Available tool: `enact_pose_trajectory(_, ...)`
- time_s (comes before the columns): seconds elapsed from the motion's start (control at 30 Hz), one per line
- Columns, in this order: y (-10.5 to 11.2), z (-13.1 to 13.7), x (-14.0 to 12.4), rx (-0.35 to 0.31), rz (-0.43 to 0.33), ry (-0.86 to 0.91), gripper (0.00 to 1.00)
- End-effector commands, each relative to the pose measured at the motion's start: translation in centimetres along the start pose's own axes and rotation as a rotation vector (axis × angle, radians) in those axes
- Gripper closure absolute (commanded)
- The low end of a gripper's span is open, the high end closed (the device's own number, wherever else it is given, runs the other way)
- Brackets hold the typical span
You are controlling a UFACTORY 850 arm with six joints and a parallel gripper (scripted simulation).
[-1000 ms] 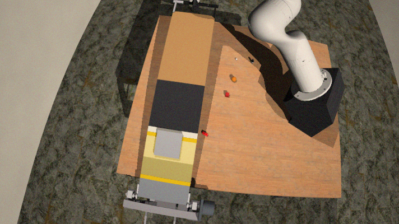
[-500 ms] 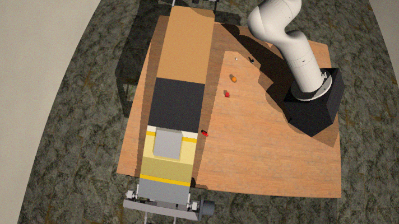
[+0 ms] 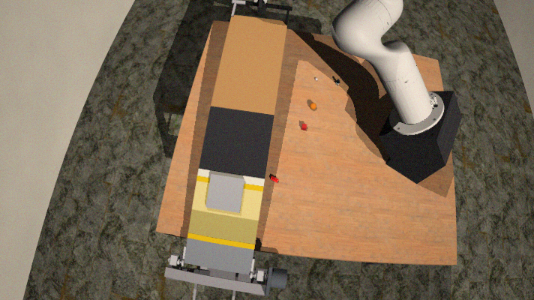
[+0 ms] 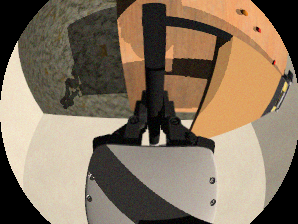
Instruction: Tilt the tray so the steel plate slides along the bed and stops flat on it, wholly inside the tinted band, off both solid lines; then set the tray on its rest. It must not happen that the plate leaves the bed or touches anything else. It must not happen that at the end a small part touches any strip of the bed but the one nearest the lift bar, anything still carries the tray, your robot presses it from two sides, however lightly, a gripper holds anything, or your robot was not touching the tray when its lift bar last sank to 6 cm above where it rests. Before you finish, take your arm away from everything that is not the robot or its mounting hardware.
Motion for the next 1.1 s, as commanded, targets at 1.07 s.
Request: enact_pose_trajectory(1.07,0.2,0.0,-0.1,-0.001,-0.003,0.001,1.0)
Point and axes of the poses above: the point where the finger pads meet when closed, its own y axis back along the fingers, its own z axis across the jaws, x = y × z, the point moved 1 cm from there along y, back along the fingers, and after that the axes turned 6 degrees about -y, right-handed, at the moved point
